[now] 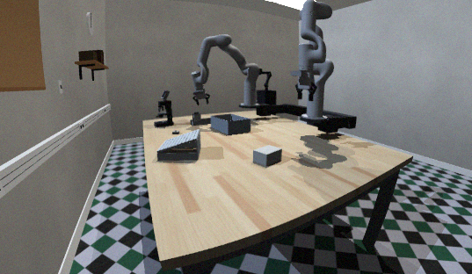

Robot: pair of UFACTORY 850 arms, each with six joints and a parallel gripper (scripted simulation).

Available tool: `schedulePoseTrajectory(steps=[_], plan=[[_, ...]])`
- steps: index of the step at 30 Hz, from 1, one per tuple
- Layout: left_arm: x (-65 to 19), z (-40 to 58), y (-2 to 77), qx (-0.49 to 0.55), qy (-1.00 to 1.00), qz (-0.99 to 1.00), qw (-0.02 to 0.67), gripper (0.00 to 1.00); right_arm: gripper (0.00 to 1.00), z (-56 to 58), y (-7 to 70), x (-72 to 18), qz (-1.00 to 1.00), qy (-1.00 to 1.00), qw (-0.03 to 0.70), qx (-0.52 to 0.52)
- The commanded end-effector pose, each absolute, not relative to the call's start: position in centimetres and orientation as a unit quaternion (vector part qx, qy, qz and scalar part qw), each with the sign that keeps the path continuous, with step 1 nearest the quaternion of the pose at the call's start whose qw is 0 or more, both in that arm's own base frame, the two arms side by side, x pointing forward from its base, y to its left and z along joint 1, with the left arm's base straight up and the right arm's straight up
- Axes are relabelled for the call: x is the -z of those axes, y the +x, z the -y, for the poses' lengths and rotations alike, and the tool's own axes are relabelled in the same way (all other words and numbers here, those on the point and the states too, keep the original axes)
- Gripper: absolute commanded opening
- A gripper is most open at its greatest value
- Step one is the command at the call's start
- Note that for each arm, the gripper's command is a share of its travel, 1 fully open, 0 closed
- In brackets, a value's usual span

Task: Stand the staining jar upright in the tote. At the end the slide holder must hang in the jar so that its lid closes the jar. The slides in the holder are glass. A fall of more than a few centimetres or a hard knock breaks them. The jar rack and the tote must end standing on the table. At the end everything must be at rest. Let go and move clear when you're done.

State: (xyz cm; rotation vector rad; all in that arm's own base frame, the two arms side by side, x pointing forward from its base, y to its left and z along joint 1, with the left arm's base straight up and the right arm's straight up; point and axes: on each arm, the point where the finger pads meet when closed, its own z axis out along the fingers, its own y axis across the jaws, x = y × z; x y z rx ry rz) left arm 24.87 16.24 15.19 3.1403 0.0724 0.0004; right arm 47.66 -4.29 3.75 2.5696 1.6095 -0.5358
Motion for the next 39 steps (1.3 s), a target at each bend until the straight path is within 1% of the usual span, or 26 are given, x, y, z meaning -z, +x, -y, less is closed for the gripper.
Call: schedulePoseTrajectory(steps=[1, 13, 15, 30, 39], plan=[[-15.2, -16.3, 24.9, -0.001, 1.0, -0.023, 0.0, 1.0, 1.0, 3.4, 48.5, -3.7, -0.485, 0.86, 0.033, 0.157], [-15.2, -16.3, 24.9, -0.001, 1.0, -0.023, 0.0, 1.0, 1.0, 1.5, 50.9, -3.6, -0.316, 0.944, 0.026, 0.092], [-15.2, -16.3, 24.9, -0.001, 1.0, -0.023, 0.0, 1.0, 1.0, 1.5, 50.9, -3.6, -0.316, 0.944, 0.026, 0.092], [-15.2, -16.3, 24.9, -0.001, 1.0, -0.023, 0.0, 1.0, 1.0, -0.4, 55.2, -4.2, -0.086, 0.996, 0.006, 0.015], [-15.2, -16.3, 24.9, -0.001, 1.0, -0.023, 0.0, 1.0, 1.0, -0.4, 55.2, -4.2, -0.033, 0.999, 0.0, -0.001]])
